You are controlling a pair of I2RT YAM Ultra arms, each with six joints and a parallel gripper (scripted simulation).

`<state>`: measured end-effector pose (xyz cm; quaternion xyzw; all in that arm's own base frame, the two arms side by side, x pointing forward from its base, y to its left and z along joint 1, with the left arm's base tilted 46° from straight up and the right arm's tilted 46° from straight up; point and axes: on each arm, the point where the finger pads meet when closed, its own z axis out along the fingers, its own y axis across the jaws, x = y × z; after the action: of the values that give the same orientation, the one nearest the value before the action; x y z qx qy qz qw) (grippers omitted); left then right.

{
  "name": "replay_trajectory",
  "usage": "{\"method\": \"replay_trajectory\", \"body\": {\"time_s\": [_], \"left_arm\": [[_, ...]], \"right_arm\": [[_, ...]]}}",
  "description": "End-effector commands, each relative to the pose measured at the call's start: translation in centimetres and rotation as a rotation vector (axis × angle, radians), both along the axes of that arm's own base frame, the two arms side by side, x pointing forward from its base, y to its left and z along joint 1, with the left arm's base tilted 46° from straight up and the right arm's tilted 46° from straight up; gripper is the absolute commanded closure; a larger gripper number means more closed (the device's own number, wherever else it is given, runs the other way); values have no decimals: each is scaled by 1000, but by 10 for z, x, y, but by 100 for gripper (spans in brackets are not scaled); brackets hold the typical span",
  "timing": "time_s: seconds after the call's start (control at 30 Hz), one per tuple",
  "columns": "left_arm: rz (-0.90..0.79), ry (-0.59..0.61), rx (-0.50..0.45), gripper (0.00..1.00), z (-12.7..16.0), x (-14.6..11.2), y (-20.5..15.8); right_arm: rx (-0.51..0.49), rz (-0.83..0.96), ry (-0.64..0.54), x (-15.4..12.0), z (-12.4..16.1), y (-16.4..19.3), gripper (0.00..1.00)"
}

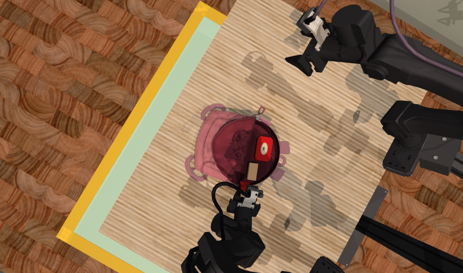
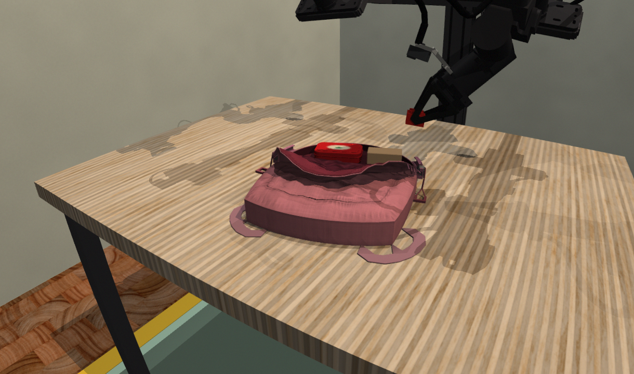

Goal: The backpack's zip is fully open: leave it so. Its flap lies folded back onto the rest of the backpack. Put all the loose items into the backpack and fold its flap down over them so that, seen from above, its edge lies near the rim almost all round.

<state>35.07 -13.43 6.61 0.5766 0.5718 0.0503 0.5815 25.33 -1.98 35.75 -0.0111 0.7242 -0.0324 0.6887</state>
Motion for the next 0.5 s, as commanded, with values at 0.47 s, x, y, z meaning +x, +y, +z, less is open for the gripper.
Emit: {"method": "replay_trajectory", "body": {"time_s": [0.47], "left_arm": [[-232,92,377,75,-26,10,-148]], "right_arm": [[-13,-3,-52,-3,25,0,10]]}}
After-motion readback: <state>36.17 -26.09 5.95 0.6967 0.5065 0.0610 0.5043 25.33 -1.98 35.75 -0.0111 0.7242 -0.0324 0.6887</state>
